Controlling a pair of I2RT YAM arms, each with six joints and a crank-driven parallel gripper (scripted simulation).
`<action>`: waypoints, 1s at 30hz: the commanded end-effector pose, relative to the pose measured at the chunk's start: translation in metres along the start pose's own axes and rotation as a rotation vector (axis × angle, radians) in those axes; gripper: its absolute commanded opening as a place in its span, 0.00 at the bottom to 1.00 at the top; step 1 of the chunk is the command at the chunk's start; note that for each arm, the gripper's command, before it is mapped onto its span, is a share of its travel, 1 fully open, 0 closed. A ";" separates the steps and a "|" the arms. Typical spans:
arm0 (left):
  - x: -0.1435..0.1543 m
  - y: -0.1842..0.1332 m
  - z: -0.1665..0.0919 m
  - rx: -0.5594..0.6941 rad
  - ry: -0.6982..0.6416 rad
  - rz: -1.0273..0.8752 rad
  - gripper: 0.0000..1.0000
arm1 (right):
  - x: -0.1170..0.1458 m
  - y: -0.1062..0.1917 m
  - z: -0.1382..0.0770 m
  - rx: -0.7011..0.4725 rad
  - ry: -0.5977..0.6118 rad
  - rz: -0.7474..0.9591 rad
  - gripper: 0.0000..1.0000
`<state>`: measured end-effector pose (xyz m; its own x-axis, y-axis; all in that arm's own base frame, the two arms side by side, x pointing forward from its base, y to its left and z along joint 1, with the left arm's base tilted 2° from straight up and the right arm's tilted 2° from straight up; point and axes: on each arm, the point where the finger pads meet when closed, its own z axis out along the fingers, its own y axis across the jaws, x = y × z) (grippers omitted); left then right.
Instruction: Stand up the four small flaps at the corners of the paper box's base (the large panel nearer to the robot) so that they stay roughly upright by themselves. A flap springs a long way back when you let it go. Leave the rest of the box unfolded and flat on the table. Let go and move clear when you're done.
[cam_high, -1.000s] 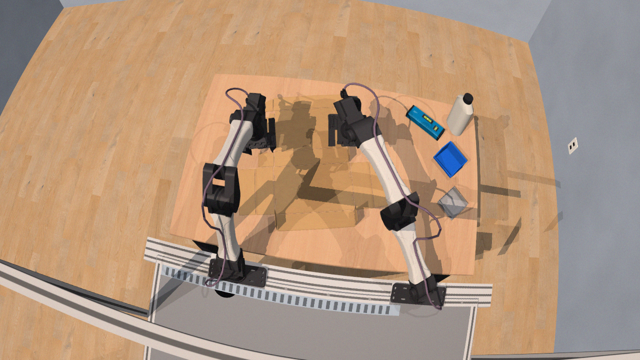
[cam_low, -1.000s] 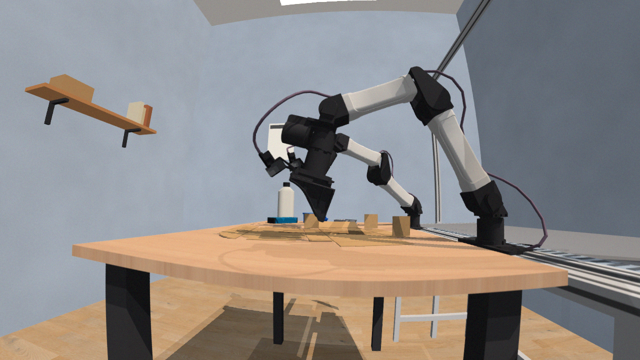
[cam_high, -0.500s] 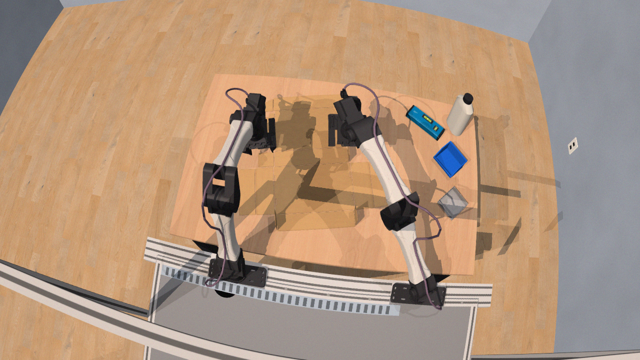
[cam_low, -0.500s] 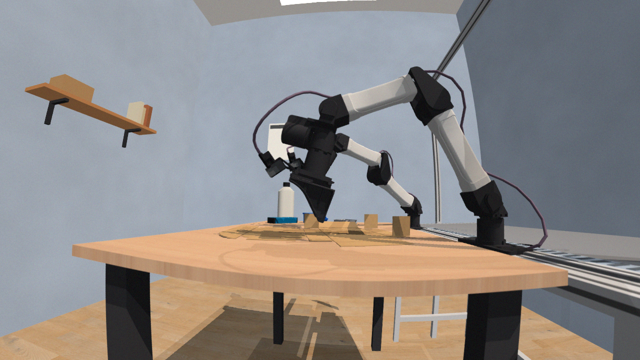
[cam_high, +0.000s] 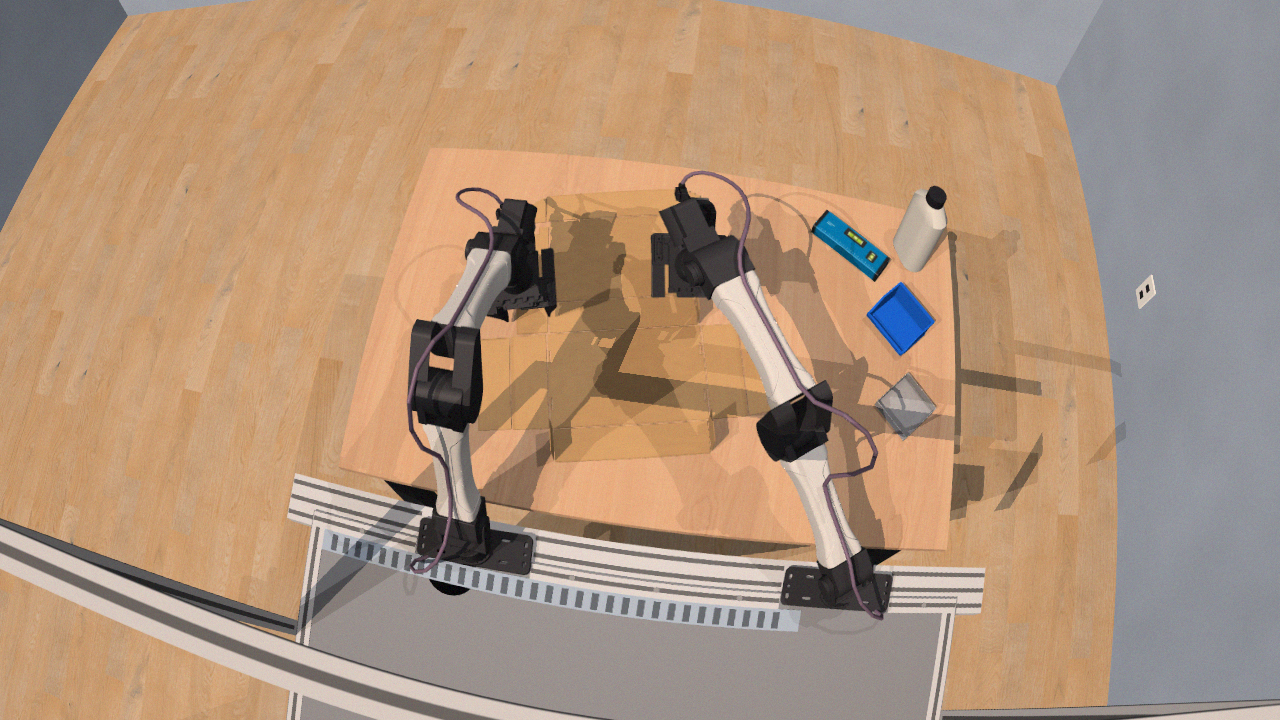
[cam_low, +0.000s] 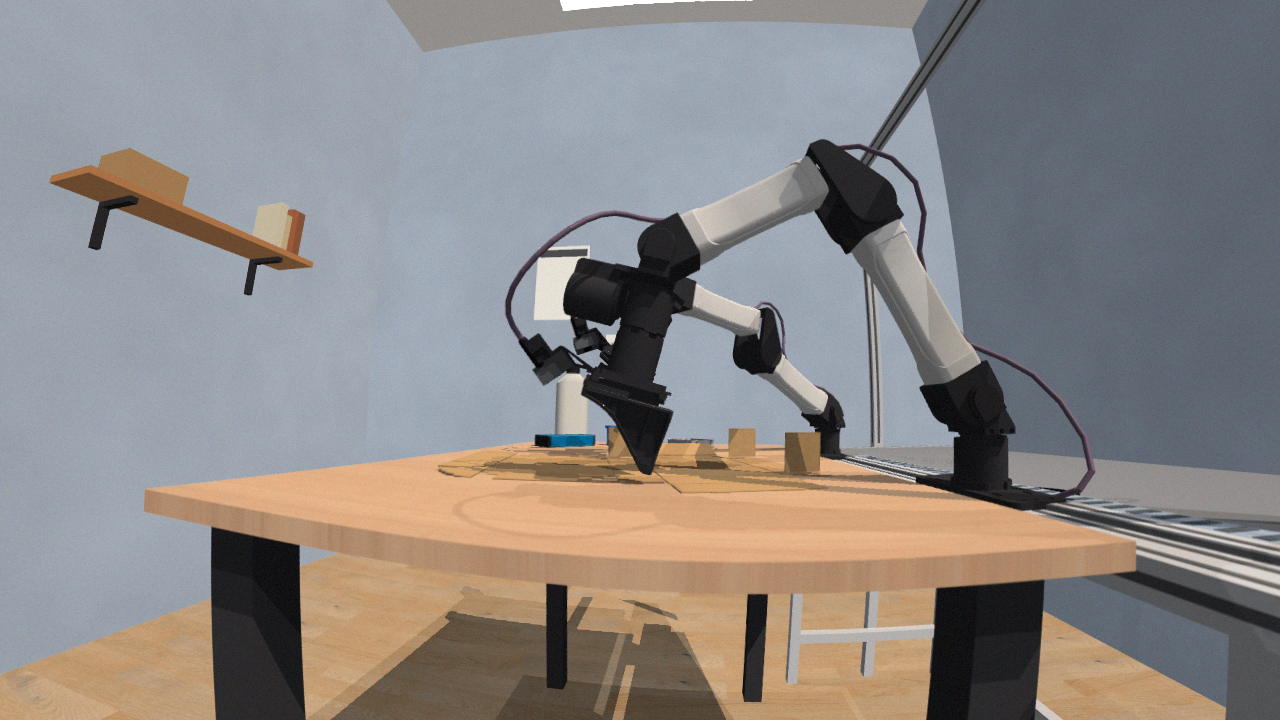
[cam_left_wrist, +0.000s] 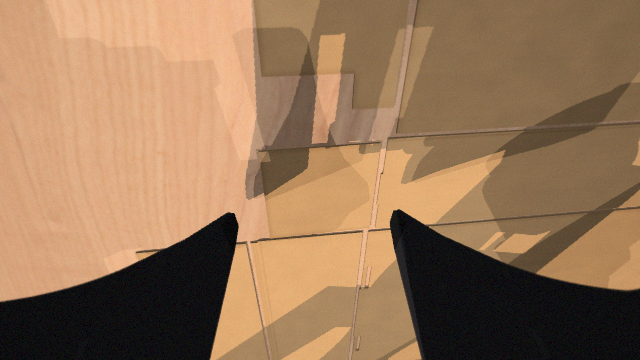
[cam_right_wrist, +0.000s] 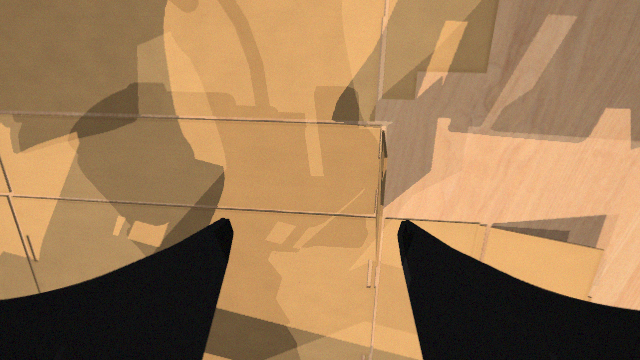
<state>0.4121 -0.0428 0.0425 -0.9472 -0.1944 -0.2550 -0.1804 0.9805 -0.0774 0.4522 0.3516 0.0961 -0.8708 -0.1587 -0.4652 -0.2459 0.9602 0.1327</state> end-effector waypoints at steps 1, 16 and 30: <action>0.004 -0.006 0.021 -0.005 0.007 0.007 0.81 | -0.009 0.003 -0.006 -0.017 -0.067 0.012 0.81; 0.005 -0.006 0.024 -0.004 0.007 0.009 0.81 | -0.006 -0.021 0.007 0.012 -0.069 -0.003 0.81; -0.004 -0.010 0.022 -0.001 -0.020 0.001 0.81 | 0.006 -0.067 0.033 0.064 -0.067 -0.039 0.81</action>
<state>0.4182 -0.0455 0.0324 -0.9413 -0.1984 -0.2730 -0.1823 0.9797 -0.0833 0.4611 0.2911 0.0303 -0.8806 -0.1856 -0.4361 -0.2284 0.9724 0.0472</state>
